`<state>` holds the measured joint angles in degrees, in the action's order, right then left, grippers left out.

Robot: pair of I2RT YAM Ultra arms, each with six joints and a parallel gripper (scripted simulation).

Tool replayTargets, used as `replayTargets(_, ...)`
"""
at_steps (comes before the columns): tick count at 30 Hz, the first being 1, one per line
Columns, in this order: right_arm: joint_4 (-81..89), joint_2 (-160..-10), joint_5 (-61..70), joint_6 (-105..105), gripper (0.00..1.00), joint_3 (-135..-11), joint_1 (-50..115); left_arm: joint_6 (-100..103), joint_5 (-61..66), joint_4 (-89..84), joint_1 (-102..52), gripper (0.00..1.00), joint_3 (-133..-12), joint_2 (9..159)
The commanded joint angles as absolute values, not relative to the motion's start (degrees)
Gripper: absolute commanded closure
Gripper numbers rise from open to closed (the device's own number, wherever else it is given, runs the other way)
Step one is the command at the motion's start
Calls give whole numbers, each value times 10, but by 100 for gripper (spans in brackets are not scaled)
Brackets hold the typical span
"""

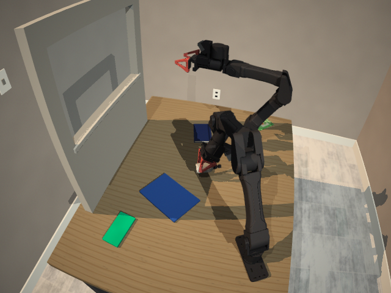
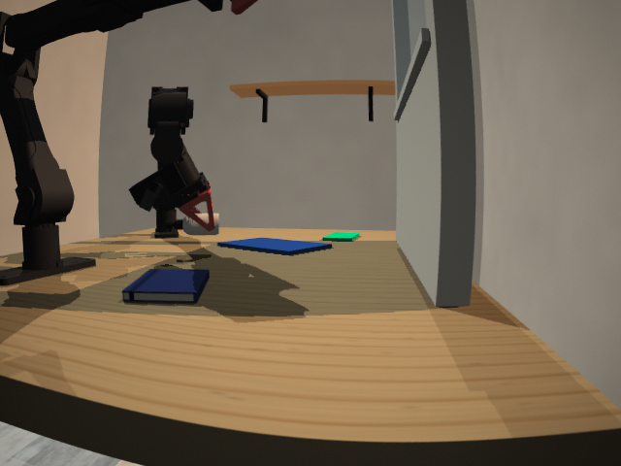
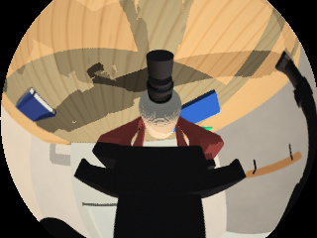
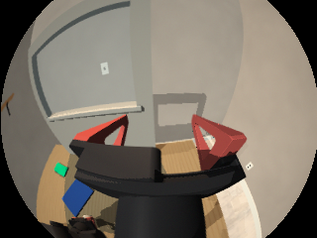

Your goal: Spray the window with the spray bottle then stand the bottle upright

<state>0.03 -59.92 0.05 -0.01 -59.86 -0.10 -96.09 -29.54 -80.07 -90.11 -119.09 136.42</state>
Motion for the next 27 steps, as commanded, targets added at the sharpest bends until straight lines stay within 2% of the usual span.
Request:
replayTargets(1,-3,-590,-2,2,0,-619,4,-958,-298,-823,-904,100,-1217,1344)
replayTargets(9,-3,-590,-2,2,0,-619,4,-872,-313,-789,-903,100,-1214,1353)
replayTargets(11,-3,-590,-2,2,0,-619,4,-809,-325,-787,-903,100,-1170,1362)
replayTargets(27,-3,-590,-2,2,0,-619,4,-441,-392,-733,-905,100,-1147,1354)
